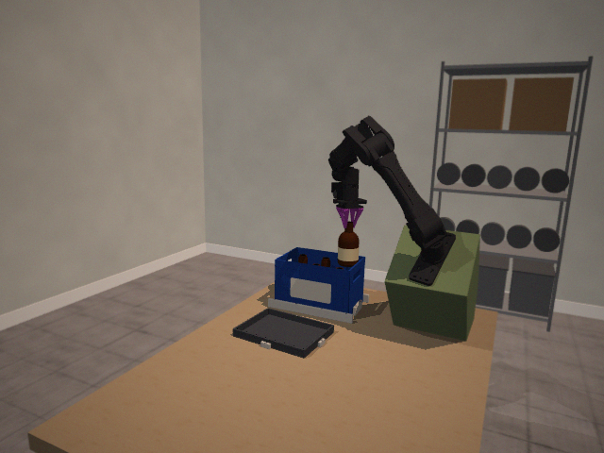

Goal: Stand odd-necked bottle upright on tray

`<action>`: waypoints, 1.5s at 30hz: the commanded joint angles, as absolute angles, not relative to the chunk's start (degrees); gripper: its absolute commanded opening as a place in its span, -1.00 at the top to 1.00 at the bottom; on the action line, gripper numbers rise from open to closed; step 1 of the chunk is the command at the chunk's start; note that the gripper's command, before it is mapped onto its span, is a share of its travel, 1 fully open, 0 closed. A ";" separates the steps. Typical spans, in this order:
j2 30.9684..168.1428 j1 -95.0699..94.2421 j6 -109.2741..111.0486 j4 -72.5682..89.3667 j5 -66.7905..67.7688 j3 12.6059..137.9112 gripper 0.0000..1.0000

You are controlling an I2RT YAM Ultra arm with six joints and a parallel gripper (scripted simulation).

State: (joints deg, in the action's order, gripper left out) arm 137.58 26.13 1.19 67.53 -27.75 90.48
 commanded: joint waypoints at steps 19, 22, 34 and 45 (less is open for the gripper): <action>134.96 29.33 2.99 72.37 -26.96 95.57 1.00; 134.96 29.39 3.06 72.59 -26.96 95.76 1.00; 134.96 29.44 3.12 72.79 -26.99 95.92 1.00; 134.94 29.44 3.12 72.54 -26.99 95.92 1.00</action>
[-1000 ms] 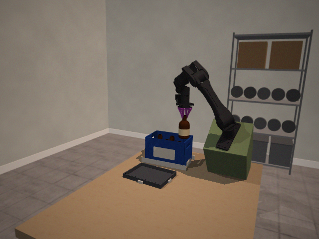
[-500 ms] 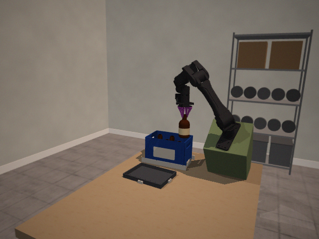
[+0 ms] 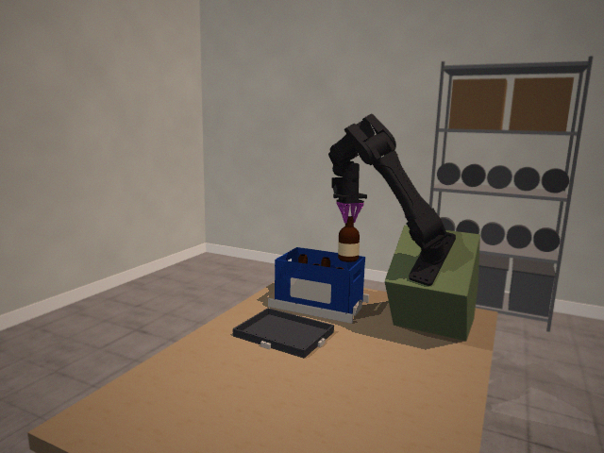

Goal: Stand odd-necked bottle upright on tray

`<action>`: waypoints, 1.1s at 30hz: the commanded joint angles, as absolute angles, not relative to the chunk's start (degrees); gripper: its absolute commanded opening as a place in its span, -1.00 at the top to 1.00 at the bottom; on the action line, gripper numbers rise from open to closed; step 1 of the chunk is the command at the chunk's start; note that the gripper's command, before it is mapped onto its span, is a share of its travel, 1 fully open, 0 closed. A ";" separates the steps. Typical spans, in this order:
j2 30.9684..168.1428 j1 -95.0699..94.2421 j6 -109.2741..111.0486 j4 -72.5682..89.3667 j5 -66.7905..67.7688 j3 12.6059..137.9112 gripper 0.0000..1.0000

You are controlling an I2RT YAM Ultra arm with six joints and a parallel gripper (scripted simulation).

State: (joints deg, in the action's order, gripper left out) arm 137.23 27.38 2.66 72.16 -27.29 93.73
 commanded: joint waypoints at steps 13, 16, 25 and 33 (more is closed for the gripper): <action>134.94 29.44 3.12 72.54 -26.99 95.92 1.00; 134.94 29.44 3.12 72.54 -26.99 95.92 1.00; 134.94 29.44 3.12 72.54 -26.99 95.92 1.00; 134.94 29.44 3.12 72.54 -26.99 95.92 1.00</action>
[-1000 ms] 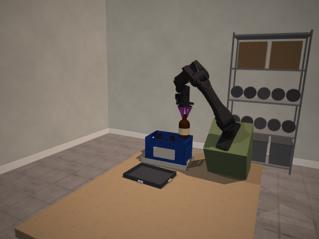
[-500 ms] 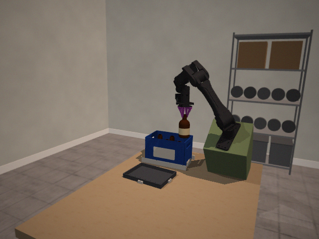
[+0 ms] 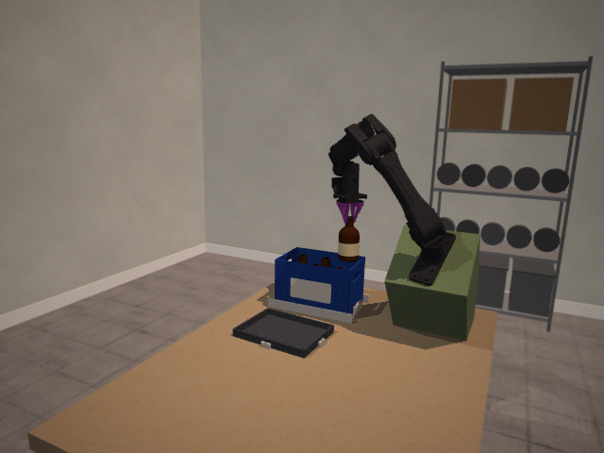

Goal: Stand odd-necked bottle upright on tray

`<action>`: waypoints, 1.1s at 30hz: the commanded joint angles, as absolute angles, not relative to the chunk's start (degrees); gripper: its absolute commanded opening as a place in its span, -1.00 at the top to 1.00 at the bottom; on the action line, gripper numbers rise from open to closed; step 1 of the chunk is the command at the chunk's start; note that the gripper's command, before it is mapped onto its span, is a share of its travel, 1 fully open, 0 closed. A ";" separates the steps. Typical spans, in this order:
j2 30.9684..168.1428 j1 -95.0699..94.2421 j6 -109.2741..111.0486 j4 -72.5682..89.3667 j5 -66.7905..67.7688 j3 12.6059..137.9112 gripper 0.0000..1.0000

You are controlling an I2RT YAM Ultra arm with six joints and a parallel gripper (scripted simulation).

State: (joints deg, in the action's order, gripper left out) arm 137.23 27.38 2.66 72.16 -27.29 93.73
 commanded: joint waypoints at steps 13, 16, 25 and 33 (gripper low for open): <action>134.93 29.49 3.16 72.92 -26.94 96.01 1.00; 134.87 29.60 3.27 73.23 -26.84 96.22 1.00; 134.70 30.10 3.77 74.68 -26.53 97.28 1.00; 134.65 30.63 4.32 76.30 -26.45 98.60 1.00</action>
